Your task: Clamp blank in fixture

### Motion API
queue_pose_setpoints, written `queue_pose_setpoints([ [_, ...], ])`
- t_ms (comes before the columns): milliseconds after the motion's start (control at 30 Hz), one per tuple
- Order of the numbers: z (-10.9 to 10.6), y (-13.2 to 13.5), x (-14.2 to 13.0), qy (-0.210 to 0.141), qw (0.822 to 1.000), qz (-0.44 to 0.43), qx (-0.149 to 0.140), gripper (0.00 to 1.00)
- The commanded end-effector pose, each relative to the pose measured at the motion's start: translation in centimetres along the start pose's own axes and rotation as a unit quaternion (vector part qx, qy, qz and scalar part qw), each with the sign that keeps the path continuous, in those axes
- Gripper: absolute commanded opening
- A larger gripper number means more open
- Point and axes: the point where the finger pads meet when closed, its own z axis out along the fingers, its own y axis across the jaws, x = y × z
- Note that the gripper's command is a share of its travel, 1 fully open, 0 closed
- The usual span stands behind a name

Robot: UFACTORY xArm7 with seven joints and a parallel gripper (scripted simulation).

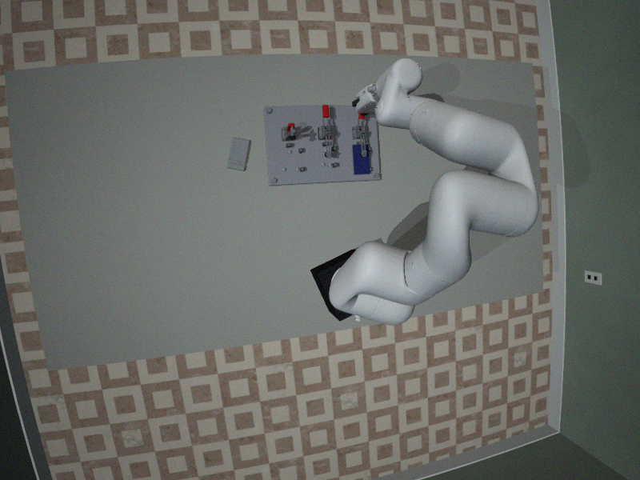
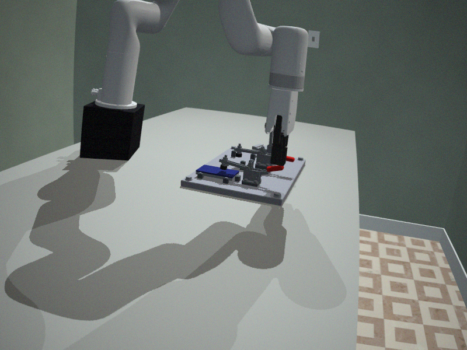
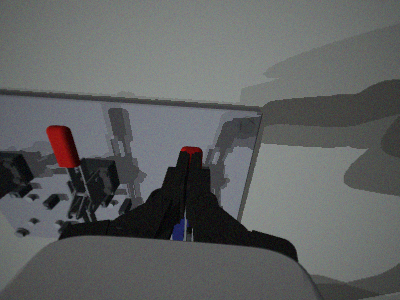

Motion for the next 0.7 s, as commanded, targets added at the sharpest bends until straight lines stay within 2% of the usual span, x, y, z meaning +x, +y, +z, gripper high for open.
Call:
queue_pose_setpoints([
  [0,0.00,0.03,0.16,0.002,1.000,0.000,0.000,0.00],
  [667,0.23,0.03,0.16,0.002,1.000,0.000,0.000,0.00],
])
